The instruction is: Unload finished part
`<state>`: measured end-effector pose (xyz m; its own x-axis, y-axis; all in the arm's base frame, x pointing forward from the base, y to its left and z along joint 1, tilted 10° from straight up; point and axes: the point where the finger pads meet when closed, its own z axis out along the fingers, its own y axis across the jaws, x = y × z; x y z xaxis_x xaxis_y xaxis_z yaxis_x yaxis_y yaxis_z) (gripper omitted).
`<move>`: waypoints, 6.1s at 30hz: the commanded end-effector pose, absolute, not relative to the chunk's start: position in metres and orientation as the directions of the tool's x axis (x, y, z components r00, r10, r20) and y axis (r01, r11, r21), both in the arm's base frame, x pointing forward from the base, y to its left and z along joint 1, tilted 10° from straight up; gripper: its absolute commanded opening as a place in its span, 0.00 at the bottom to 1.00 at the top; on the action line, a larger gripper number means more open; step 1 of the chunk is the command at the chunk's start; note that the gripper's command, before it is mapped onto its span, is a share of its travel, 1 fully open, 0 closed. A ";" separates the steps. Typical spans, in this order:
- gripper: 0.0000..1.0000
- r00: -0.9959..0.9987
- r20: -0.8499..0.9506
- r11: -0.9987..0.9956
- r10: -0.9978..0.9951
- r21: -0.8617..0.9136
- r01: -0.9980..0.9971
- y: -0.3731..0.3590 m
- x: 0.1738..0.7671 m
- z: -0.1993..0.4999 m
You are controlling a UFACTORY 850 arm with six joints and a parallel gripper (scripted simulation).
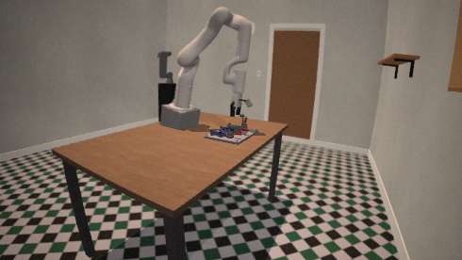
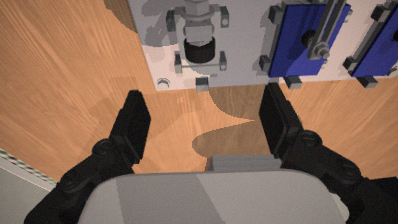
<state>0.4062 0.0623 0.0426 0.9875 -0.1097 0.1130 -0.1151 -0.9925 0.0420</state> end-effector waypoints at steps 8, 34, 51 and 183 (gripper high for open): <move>1.00 0.980 0.168 -0.993 -0.109 0.021 -0.114 0.061 0.411 0.018; 1.00 0.980 0.168 -0.993 -0.109 0.021 -0.114 0.061 0.413 0.003; 1.00 0.980 0.168 -0.993 -0.109 0.021 -0.114 0.061 0.413 0.003; 0.00 0.980 0.168 -0.993 -0.109 0.020 -0.114 0.060 0.420 -0.033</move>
<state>0.4193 0.0595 -0.0338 0.9799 -0.1087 0.1672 -0.1137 -0.9933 0.0207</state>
